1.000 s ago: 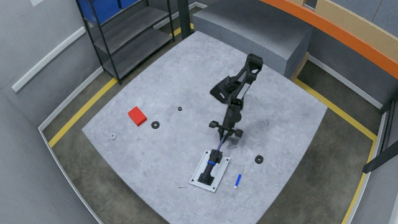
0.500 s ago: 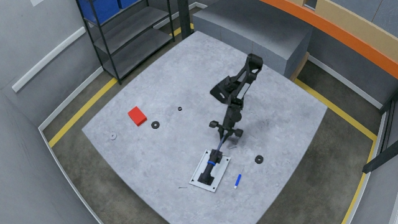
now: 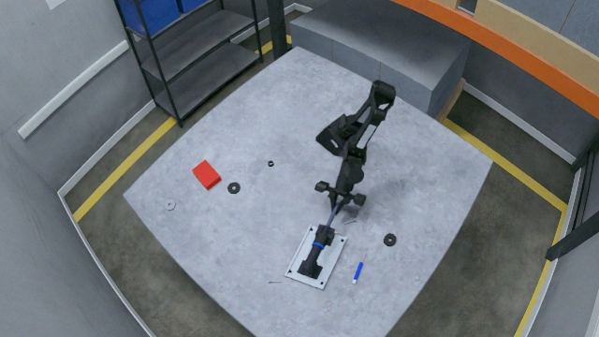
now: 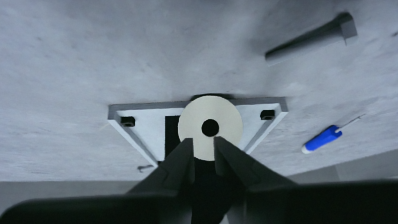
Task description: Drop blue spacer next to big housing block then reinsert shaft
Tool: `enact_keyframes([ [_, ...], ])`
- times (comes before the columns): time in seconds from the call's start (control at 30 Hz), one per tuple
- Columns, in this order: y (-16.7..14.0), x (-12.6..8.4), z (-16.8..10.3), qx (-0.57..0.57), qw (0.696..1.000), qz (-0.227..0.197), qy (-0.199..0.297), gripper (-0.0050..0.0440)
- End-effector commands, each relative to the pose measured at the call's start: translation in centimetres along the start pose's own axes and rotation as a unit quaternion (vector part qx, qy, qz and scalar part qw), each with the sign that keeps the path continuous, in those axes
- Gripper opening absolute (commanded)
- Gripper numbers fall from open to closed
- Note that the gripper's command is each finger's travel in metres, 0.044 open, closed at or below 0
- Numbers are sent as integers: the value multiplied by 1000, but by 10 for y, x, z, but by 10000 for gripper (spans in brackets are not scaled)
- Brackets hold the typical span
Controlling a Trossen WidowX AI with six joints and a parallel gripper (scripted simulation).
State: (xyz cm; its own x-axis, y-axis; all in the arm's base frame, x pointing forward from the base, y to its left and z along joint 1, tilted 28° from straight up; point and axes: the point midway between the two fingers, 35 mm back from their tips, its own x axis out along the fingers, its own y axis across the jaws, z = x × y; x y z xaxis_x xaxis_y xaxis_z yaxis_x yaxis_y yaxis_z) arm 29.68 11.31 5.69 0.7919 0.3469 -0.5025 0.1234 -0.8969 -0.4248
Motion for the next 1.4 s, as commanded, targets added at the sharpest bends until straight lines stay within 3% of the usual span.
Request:
enact_keyframes([
  [0.0, -3, -2, -6, 0, 1000, -3, 12, -50],
  [1.37, -3, -5, -3, 0, 1000, -3, 12, -50],
])
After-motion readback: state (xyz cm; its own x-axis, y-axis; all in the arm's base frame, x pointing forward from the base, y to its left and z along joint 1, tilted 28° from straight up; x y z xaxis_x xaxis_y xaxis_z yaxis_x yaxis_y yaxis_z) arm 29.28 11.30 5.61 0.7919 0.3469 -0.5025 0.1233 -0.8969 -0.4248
